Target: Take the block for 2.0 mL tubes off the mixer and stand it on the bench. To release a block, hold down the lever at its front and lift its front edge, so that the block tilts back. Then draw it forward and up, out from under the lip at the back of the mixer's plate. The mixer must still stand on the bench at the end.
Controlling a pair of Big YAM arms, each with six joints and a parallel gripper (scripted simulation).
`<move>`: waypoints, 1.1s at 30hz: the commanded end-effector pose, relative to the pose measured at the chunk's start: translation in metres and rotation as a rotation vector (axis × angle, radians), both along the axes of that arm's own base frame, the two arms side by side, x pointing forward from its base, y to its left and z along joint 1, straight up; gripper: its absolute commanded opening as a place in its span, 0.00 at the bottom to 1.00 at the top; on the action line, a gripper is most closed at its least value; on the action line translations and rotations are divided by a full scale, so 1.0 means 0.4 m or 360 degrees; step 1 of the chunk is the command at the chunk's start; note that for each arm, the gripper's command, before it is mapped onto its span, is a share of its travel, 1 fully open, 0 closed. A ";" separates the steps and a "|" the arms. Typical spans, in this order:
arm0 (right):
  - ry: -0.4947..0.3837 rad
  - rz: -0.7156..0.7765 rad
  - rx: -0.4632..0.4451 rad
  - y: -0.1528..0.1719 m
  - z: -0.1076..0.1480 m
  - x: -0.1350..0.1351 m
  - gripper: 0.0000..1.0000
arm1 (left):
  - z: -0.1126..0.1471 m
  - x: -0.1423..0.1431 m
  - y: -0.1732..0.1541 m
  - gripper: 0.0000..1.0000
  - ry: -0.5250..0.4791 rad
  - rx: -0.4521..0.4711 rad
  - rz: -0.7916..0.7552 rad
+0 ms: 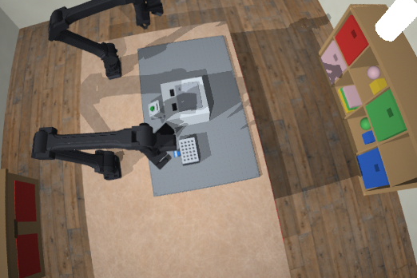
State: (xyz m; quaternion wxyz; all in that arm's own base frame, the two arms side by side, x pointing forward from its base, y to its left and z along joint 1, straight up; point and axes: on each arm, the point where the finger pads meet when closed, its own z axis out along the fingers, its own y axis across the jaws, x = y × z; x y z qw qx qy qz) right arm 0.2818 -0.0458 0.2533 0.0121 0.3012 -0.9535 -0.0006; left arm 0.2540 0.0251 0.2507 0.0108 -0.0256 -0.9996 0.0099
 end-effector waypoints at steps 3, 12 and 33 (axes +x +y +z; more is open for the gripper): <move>-0.0029 -0.0184 -0.0014 -0.016 0.024 -0.062 1.00 | 0.079 0.048 -0.001 0.00 -0.0137 0.0012 -0.0014; -0.0041 -0.0460 -0.0016 -0.007 0.024 -0.040 1.00 | 0.087 0.053 0.000 0.00 -0.0153 0.0014 -0.0013; -0.0151 -0.0879 -0.0014 -0.011 0.072 -0.017 1.00 | 0.042 0.030 -0.003 0.00 -0.0083 0.0007 -0.0013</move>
